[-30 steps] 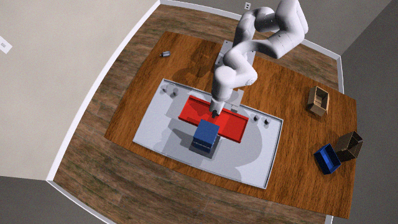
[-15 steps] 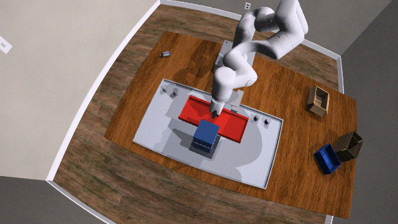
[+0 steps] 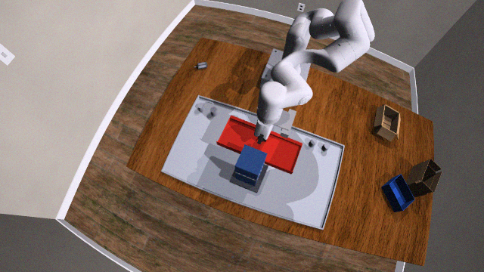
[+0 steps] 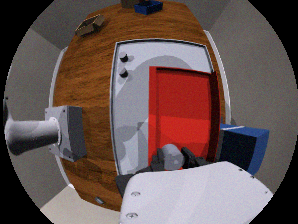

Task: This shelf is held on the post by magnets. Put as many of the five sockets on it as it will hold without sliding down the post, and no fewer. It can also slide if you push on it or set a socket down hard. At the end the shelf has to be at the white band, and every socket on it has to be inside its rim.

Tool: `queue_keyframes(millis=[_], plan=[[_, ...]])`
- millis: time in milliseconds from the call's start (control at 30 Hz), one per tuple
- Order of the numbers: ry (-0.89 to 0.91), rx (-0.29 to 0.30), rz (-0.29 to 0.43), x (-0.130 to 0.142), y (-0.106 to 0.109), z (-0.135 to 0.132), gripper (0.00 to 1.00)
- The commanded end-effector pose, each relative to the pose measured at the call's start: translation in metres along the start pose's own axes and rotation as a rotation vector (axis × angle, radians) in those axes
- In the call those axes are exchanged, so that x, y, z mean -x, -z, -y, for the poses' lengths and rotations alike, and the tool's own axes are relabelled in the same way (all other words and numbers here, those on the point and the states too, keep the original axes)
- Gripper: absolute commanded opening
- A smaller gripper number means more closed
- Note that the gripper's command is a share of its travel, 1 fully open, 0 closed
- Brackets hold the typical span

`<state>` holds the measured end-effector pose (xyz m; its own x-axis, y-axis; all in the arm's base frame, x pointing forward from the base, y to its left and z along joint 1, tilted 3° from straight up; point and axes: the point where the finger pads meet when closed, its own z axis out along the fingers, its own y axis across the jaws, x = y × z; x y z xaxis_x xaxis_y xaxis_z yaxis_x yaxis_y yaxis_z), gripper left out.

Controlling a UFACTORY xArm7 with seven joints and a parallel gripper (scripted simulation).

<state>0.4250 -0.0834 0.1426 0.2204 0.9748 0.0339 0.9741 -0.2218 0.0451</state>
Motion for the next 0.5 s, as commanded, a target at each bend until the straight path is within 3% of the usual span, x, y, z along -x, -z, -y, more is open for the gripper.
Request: queue_keyframes(millis=[0,467], plan=[[0.0,0.003,0.0,0.0003,0.0,-0.0011,0.0],[0.0,0.003,0.0,0.0003,-0.0028,-0.0011,0.0]])
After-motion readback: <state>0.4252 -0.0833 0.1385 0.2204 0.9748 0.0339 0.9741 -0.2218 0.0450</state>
